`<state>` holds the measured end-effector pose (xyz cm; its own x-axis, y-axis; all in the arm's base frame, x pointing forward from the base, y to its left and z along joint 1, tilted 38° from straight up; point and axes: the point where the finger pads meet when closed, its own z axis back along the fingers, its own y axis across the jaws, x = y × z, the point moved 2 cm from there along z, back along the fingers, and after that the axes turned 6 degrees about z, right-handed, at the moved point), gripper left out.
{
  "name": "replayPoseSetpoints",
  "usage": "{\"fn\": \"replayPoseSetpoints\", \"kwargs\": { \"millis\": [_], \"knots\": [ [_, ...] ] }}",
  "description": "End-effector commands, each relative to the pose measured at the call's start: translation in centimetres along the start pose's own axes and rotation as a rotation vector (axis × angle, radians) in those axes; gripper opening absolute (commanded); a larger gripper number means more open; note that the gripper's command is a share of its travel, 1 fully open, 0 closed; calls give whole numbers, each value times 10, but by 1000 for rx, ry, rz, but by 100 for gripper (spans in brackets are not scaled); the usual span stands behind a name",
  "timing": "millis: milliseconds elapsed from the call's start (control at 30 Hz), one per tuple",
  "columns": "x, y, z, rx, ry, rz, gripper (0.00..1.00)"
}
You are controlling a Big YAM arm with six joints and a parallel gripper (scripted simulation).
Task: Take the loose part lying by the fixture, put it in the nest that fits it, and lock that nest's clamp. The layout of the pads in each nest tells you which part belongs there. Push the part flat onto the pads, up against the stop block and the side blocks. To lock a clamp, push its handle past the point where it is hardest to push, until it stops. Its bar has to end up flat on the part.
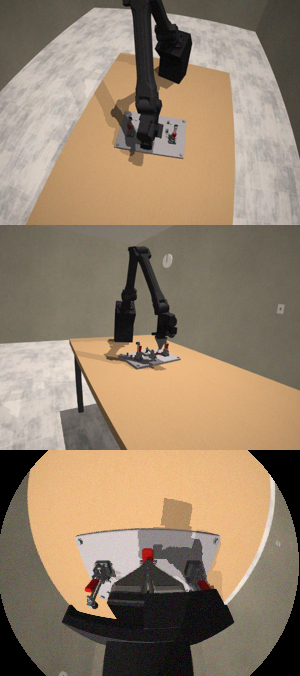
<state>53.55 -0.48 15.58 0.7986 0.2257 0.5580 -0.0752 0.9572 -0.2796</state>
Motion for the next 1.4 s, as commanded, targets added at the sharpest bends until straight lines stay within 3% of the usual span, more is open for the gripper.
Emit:
{"fn": "replayPoseSetpoints", "kwargs": {
  "millis": [0, 533, 1367],
  "knots": [
    [-8, -1, -12, -1, 14, -3, 0],
    [-13, 0, -30, -1, 15, 3, 0],
    [-13, 0, -30, -1, 15, 3, 0]
  ]
}}
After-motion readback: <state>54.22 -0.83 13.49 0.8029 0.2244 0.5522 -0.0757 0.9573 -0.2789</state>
